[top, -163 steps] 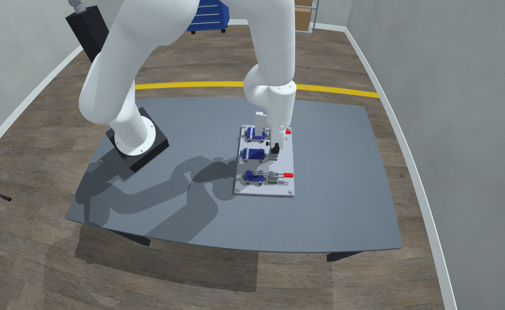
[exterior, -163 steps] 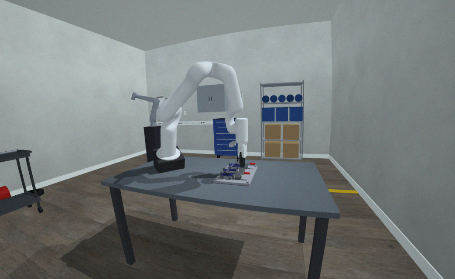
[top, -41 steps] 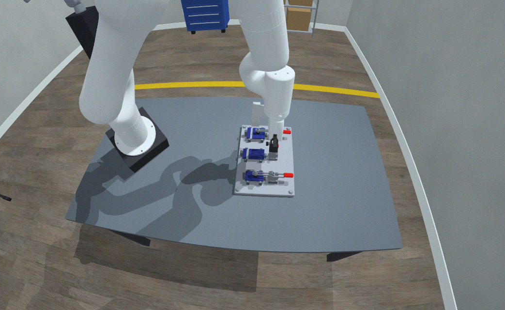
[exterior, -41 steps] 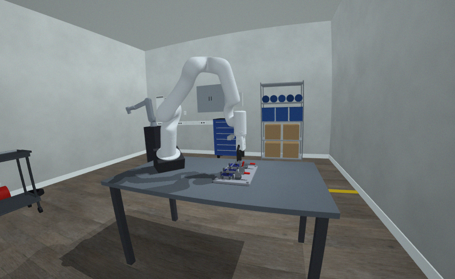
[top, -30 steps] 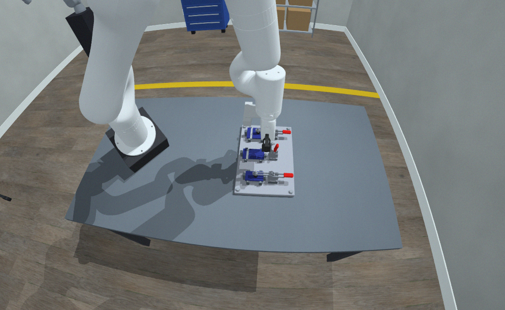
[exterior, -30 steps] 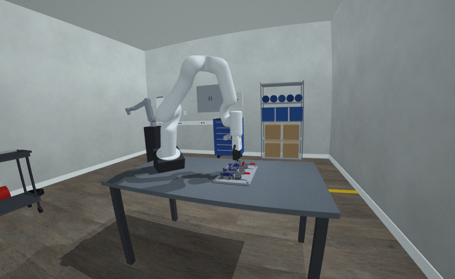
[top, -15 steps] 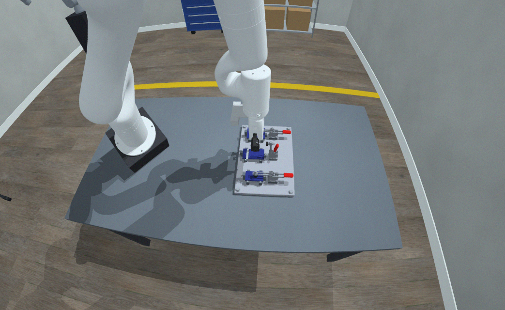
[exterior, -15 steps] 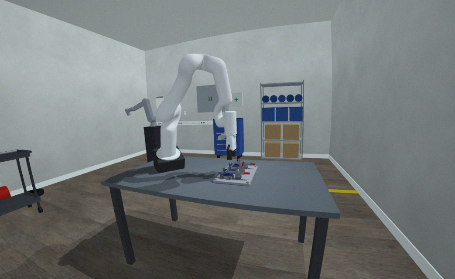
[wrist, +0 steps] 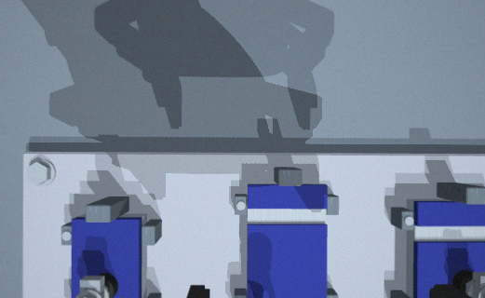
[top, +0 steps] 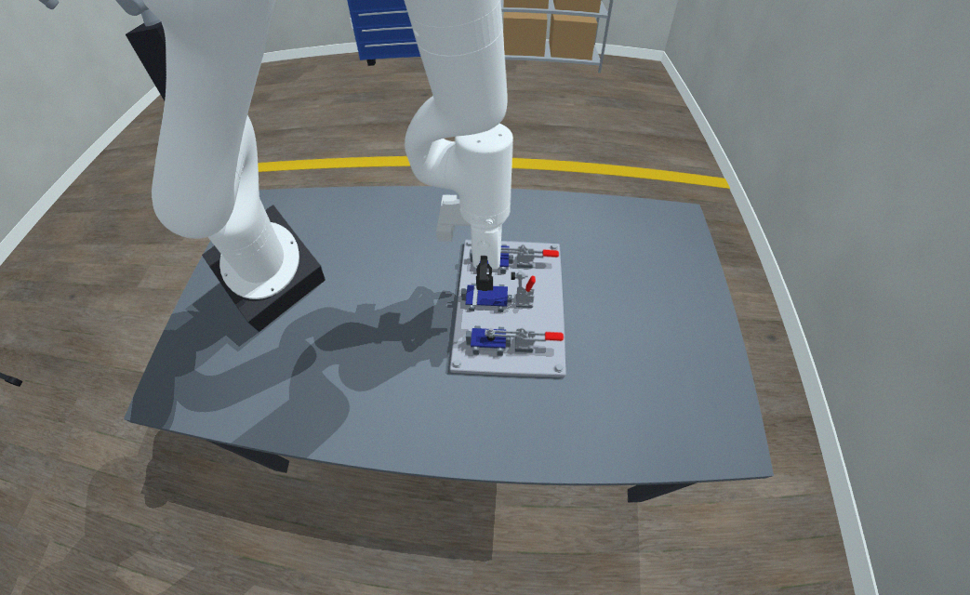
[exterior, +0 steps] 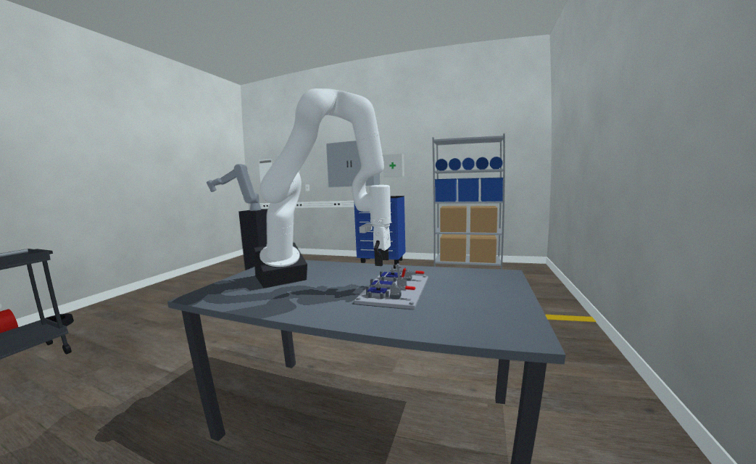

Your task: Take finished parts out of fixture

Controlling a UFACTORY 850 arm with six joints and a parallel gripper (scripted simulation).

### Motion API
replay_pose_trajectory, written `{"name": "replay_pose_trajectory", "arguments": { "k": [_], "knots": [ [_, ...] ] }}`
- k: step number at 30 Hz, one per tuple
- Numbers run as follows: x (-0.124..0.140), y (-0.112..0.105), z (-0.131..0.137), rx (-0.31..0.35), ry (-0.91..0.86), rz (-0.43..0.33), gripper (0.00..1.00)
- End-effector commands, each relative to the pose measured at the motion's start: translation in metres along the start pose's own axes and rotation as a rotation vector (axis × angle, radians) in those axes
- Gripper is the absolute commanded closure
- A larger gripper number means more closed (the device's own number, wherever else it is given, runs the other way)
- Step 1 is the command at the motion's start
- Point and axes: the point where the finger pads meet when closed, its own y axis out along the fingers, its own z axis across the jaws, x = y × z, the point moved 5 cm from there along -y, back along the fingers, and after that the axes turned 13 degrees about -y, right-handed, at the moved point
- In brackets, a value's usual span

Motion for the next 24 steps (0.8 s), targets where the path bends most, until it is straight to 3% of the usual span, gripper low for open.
{"name": "replay_pose_trajectory", "arguments": {
  "k": [1,24],
  "knots": [
    [0.000,0.001,0.000,0.000,0.000,-0.001,0.00],
    [0.000,0.051,0.000,0.000,0.000,-0.001,0.00]
  ]
}}
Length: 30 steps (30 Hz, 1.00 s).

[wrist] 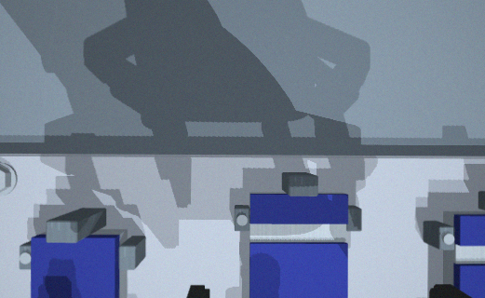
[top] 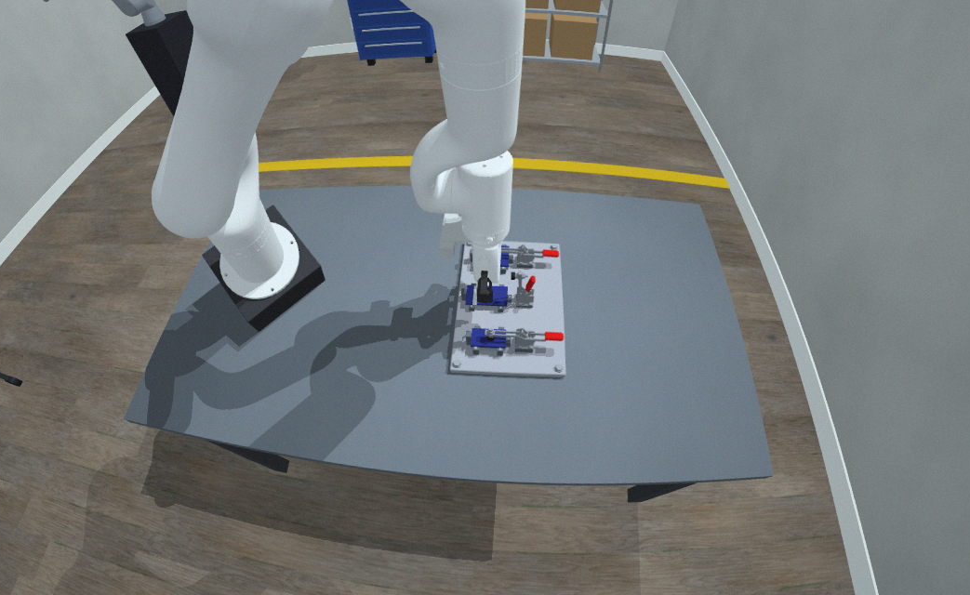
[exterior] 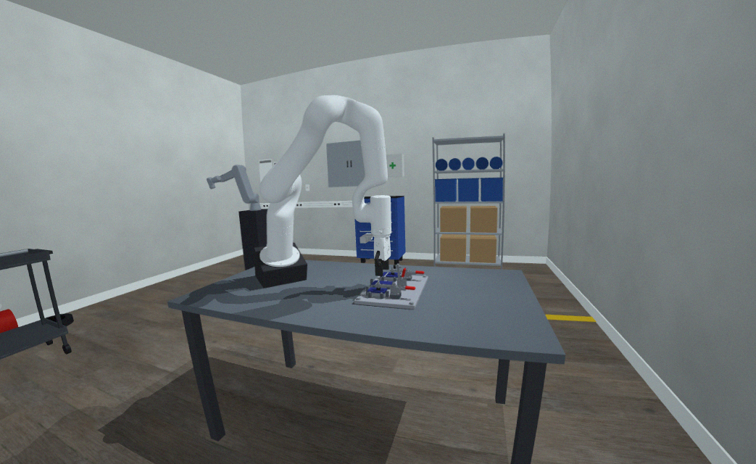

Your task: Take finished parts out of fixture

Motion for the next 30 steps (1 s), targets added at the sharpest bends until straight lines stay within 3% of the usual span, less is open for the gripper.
{"name": "replay_pose_trajectory", "arguments": {
  "k": [1,30],
  "knots": [
    [0.0006,0.0103,-0.0001,-0.002,0.001,-0.007,0.00],
    [0.0006,0.0167,-0.0001,-0.002,0.001,-0.007,0.00]
  ]
}}
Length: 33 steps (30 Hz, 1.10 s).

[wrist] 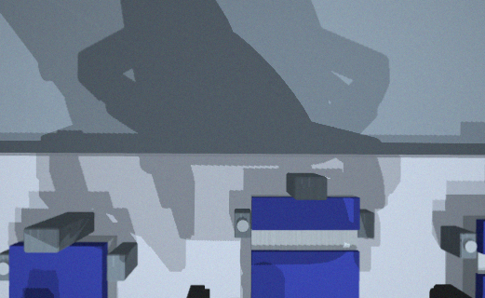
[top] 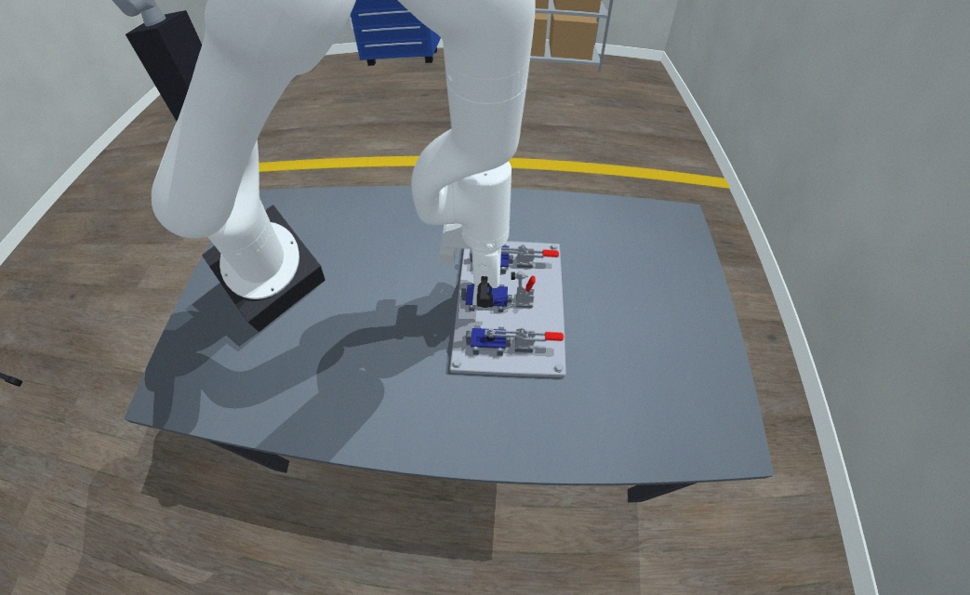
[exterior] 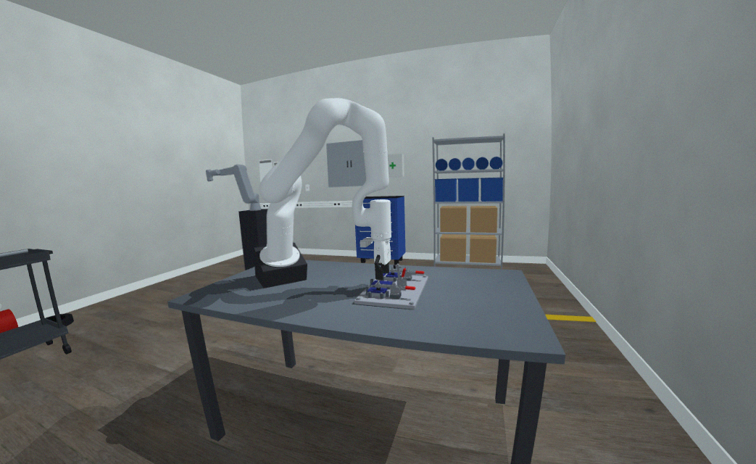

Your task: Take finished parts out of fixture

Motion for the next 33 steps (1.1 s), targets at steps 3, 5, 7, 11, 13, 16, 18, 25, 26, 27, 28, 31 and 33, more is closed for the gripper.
{"name": "replay_pose_trajectory", "arguments": {
  "k": [3,5,7,11,13,16,18,25,26,27,28,31,33],
  "knots": [
    [0.001,0.000,0.000,0.000,0.000,-0.001,0.00],
    [0.001,0.000,0.000,0.000,0.000,-0.001,0.00],
    [0.001,0.001,0.000,0.000,0.000,-0.001,0.00],
    [0.001,0.002,0.000,0.000,0.000,-0.001,0.00],
    [0.001,0.003,0.000,0.000,0.000,-0.001,0.00],
    [0.001,0.005,0.000,0.000,0.000,-0.001,0.00],
    [0.001,0.007,0.000,0.000,0.000,-0.001,0.00],
    [0.001,0.015,0.000,0.000,0.000,-0.001,0.00],
    [0.001,0.016,0.000,0.000,0.000,-0.001,0.00],
    [0.001,0.016,0.000,0.000,0.000,-0.001,0.00],
    [0.001,0.016,0.000,0.000,0.000,-0.001,0.00],
    [0.001,0.019,0.000,0.000,0.000,-0.001,0.00],
    [0.001,0.021,0.000,0.000,0.000,-0.001,0.00]
  ]
}}
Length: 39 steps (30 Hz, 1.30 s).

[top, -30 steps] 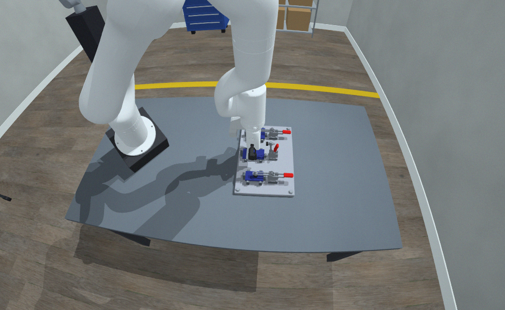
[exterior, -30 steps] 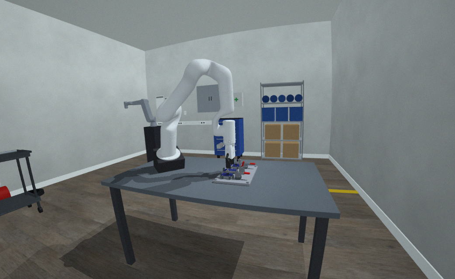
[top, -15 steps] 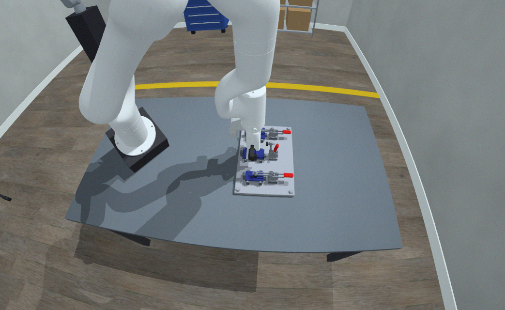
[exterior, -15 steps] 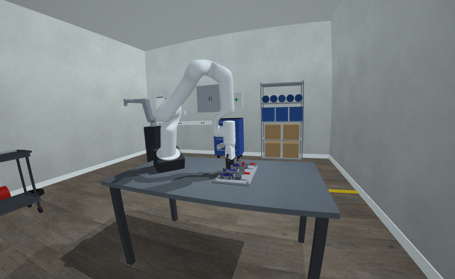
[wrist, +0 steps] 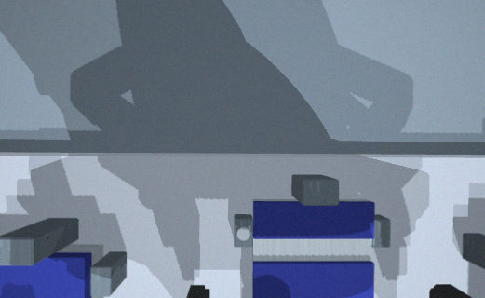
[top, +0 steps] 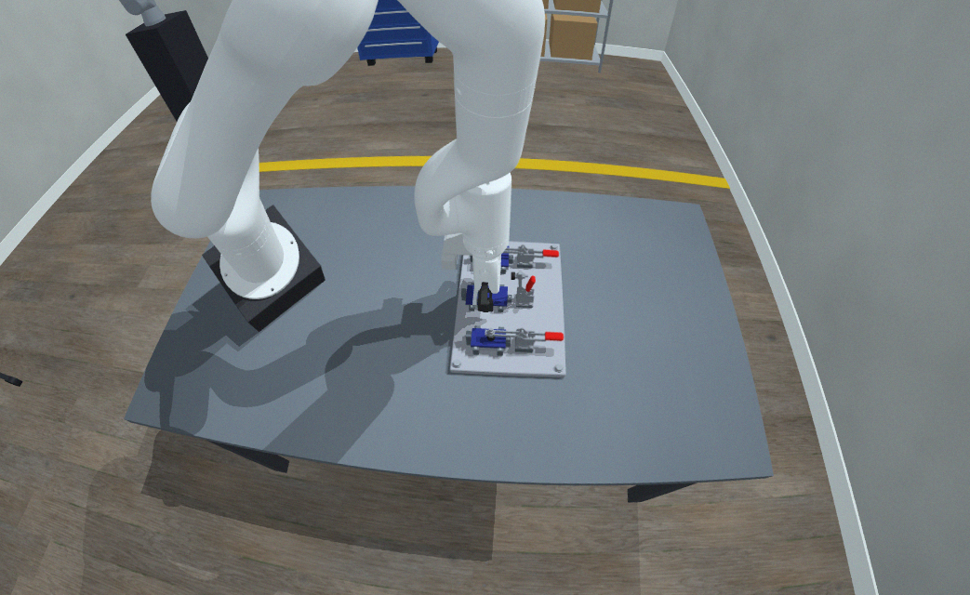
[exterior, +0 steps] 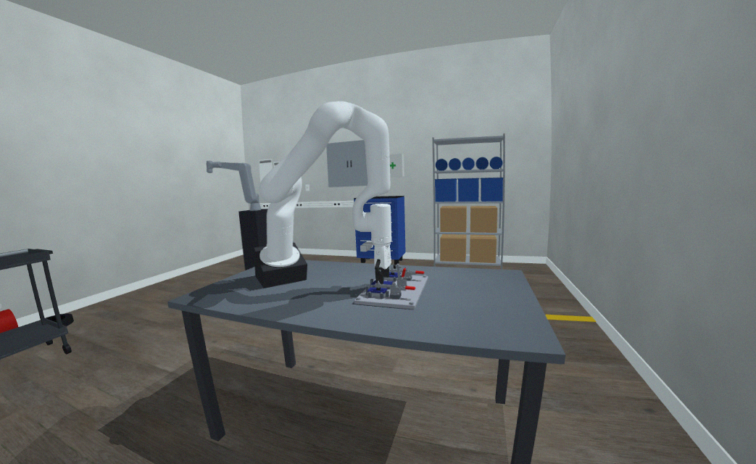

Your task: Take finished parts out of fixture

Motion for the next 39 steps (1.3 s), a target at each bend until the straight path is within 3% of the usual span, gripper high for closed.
{"name": "replay_pose_trajectory", "arguments": {
  "k": [1,29,30,39],
  "knots": [
    [0.0005,0.0037,-0.0001,0.000,0.000,-0.002,0.00],
    [0.0006,0.0088,-0.0001,0.000,0.000,-0.002,0.00],
    [0.0006,0.0088,-0.0001,0.000,0.000,-0.002,1.00],
    [0.0006,0.0088,-0.0001,0.000,0.000,-0.002,1.00]
  ]
}}
